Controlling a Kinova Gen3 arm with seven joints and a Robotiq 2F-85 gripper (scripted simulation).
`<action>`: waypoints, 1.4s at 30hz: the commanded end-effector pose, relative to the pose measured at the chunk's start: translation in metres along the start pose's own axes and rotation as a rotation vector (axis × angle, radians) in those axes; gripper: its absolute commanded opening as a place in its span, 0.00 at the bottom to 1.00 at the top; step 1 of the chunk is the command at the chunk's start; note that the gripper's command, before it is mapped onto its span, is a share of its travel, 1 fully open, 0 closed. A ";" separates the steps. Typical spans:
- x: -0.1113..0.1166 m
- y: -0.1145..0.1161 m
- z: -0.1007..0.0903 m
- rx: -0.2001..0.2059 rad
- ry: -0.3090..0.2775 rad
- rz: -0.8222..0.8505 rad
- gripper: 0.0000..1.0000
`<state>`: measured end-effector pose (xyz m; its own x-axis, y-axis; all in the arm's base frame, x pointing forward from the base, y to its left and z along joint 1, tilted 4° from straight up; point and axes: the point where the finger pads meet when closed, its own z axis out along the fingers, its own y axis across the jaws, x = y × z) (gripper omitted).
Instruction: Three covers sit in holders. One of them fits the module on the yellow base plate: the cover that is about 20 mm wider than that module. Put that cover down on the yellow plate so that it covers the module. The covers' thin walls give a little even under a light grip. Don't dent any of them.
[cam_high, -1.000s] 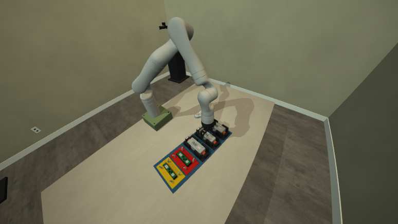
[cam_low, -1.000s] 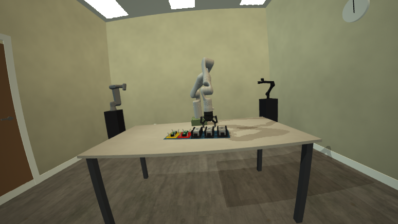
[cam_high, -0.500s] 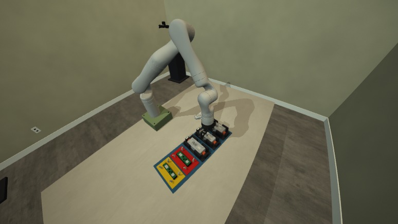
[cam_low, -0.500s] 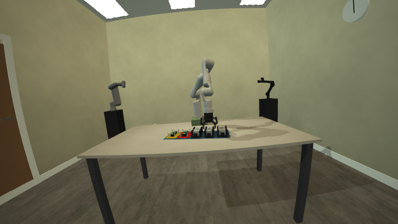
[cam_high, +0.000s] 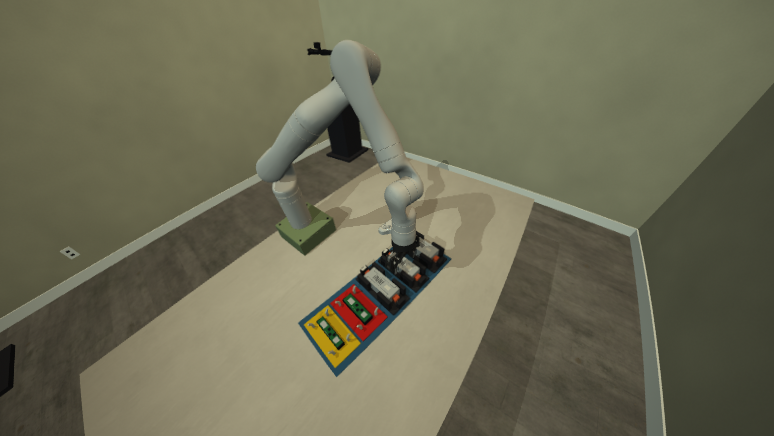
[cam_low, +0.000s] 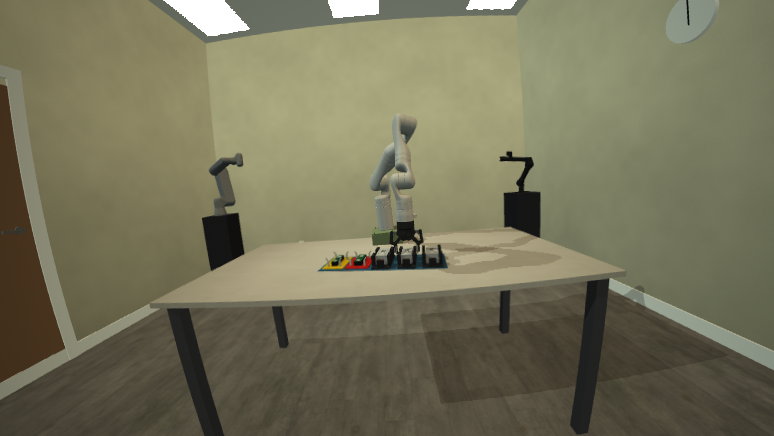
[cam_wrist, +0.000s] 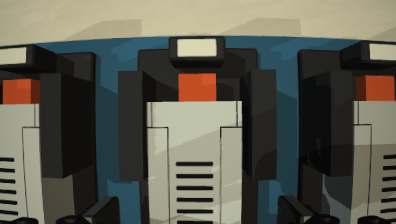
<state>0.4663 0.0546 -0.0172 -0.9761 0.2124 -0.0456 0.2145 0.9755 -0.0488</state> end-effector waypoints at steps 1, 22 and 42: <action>-0.001 0.000 0.001 -0.001 -0.002 0.000 1.00; -0.001 0.000 0.011 -0.001 -0.002 0.000 1.00; -0.001 0.000 0.011 -0.001 -0.002 0.000 0.70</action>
<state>0.4667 0.0540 -0.0285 -0.9761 0.2123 -0.0457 0.2145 0.9755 -0.0488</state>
